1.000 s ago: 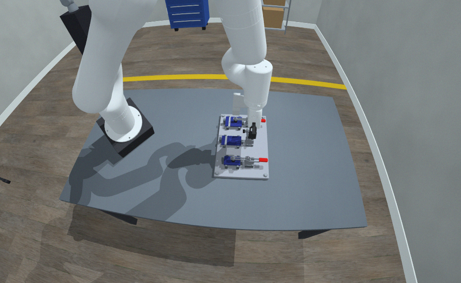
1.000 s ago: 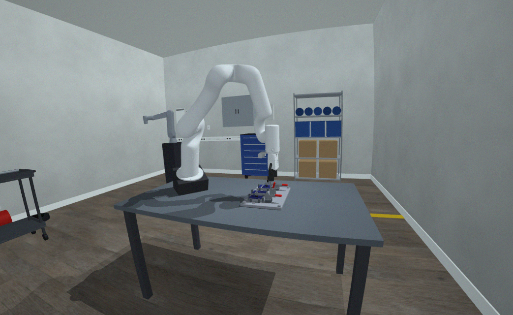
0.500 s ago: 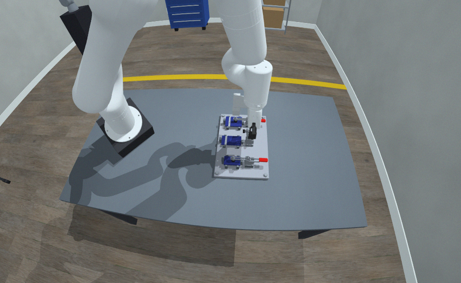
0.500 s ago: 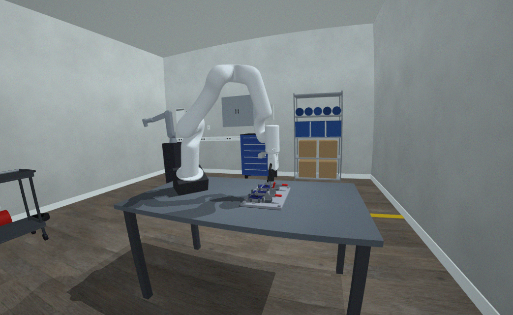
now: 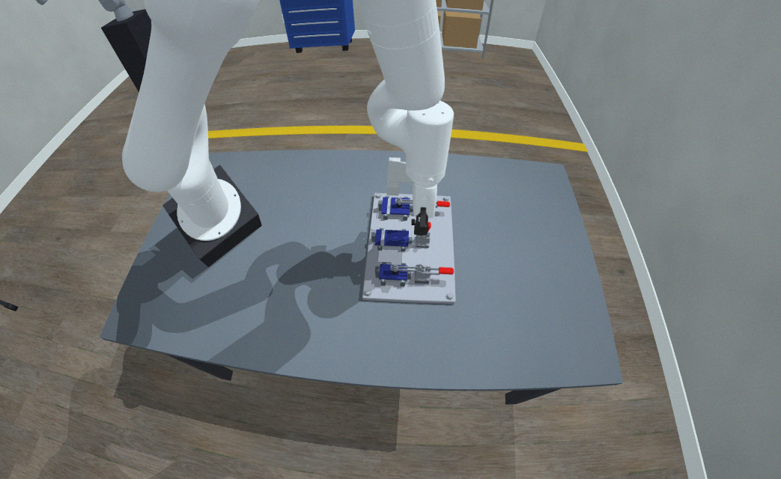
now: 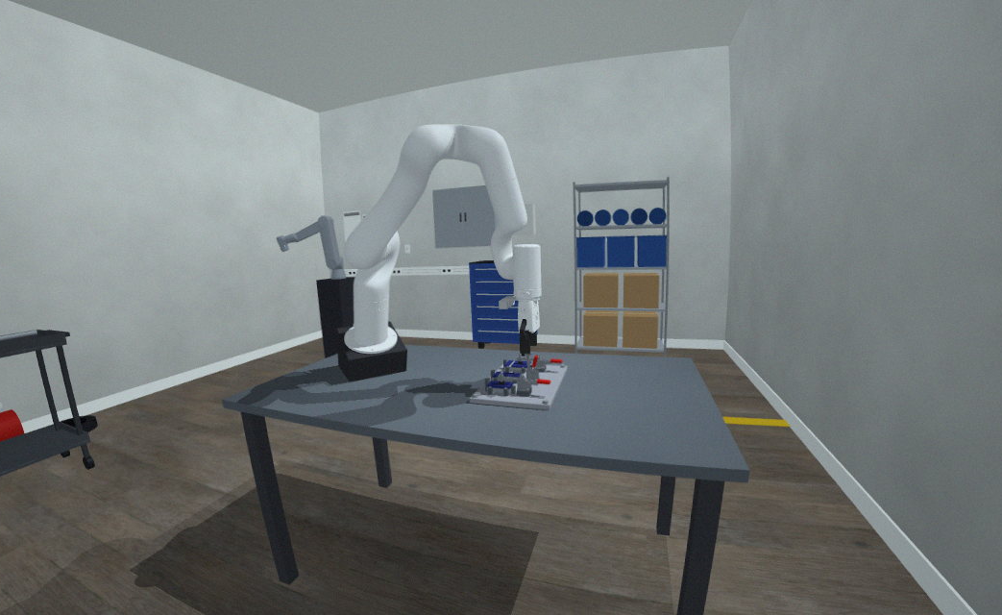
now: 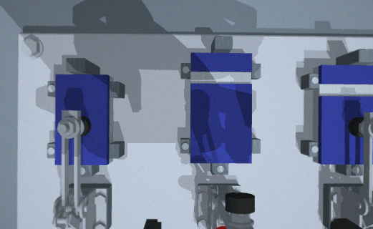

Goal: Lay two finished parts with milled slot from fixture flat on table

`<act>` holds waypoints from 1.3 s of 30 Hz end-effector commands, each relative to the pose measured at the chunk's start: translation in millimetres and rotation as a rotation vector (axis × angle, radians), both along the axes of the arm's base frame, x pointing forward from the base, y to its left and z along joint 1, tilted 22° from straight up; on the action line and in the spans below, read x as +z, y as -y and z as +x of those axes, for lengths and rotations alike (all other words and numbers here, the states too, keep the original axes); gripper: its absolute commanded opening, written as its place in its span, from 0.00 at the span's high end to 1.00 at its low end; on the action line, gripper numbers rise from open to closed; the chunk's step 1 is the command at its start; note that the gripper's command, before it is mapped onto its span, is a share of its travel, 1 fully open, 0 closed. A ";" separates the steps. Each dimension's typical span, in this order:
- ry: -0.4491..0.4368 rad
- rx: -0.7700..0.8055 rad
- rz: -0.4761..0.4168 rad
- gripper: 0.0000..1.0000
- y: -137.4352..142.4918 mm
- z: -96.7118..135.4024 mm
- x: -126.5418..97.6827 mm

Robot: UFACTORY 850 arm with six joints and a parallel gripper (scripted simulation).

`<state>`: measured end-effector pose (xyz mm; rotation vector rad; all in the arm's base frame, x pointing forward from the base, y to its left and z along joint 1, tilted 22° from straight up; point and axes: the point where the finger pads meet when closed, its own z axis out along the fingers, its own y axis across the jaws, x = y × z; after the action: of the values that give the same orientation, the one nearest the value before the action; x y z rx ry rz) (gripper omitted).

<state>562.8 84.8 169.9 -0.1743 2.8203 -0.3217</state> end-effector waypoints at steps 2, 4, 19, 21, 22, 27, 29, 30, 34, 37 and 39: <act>0.003 0.000 0.000 0.00 1.2 -8.4 -1.9; 0.003 0.000 0.000 0.00 2.2 -15.0 -3.8; 0.003 0.000 0.000 0.00 8.8 -55.7 -15.9; 0.003 0.000 0.000 0.00 9.4 -59.9 -17.1; 0.003 0.000 0.000 0.00 9.7 -61.7 -17.7; 0.003 0.000 0.000 0.00 10.6 -67.4 -19.4; 0.003 0.000 0.000 0.00 10.8 -68.4 -19.6; 0.003 0.000 0.000 0.00 10.8 -68.6 -19.7; 0.003 0.000 0.000 0.00 10.9 -68.8 -19.8; 0.003 0.000 0.000 0.00 10.9 -68.8 -19.9; 0.003 0.000 0.000 0.00 11.0 -68.6 -20.4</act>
<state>493.7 73.7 149.6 -0.1738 2.8184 -0.3225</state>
